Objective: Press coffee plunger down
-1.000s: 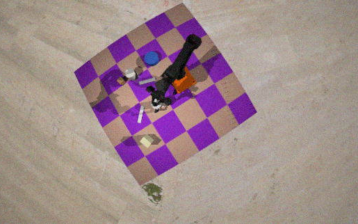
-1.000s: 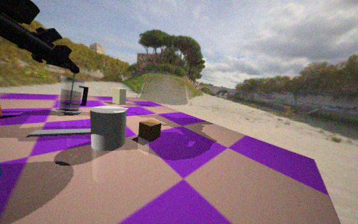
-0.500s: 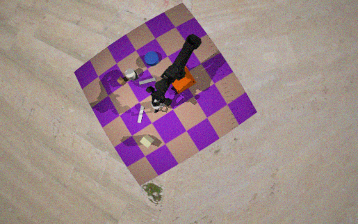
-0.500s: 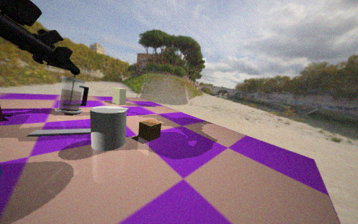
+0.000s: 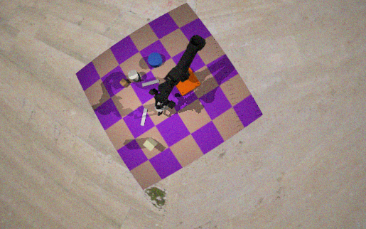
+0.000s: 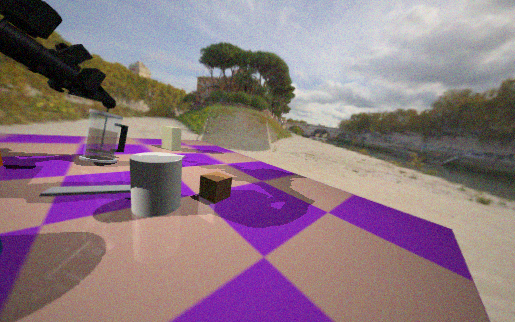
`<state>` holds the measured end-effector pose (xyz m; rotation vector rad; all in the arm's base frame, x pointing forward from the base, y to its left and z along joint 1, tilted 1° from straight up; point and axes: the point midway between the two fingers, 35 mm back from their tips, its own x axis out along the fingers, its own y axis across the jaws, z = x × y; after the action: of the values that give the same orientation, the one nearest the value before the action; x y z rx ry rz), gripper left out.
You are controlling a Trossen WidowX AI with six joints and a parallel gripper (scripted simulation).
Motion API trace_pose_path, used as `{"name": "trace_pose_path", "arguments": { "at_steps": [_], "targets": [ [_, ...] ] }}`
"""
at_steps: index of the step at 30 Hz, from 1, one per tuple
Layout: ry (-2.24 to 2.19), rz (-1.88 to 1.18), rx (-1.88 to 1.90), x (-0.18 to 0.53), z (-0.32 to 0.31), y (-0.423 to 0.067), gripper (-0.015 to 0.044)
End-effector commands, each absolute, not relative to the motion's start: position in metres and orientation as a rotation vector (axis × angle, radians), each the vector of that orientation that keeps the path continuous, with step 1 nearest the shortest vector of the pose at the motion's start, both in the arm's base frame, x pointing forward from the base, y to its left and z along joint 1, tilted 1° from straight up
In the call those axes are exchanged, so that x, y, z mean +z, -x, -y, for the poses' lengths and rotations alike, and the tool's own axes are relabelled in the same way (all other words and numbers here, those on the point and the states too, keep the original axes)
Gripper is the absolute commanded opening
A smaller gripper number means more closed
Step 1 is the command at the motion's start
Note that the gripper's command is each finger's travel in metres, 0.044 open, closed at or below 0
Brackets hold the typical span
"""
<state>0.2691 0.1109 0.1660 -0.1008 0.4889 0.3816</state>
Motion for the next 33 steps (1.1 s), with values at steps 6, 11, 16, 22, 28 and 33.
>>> {"name": "trace_pose_path", "arguments": {
  "at_steps": [6, 11, 16, 22, 28, 33],
  "targets": [
    [0.101, -0.489, 0.382, 0.166, -0.111, -0.269, 0.0122],
    [0.101, -0.489, 0.382, 0.166, -0.111, -0.269, 0.0122],
    [0.101, -0.489, 0.382, 0.166, -0.111, -0.269, 0.0254],
    [0.101, -0.489, 0.382, 0.166, -0.111, -0.269, 0.0411],
    [0.100, -0.490, 0.381, 0.172, -0.110, -0.268, 0.0440],
    [0.099, -0.503, 0.377, 0.215, -0.102, -0.253, 0.0440]
  ]
}}
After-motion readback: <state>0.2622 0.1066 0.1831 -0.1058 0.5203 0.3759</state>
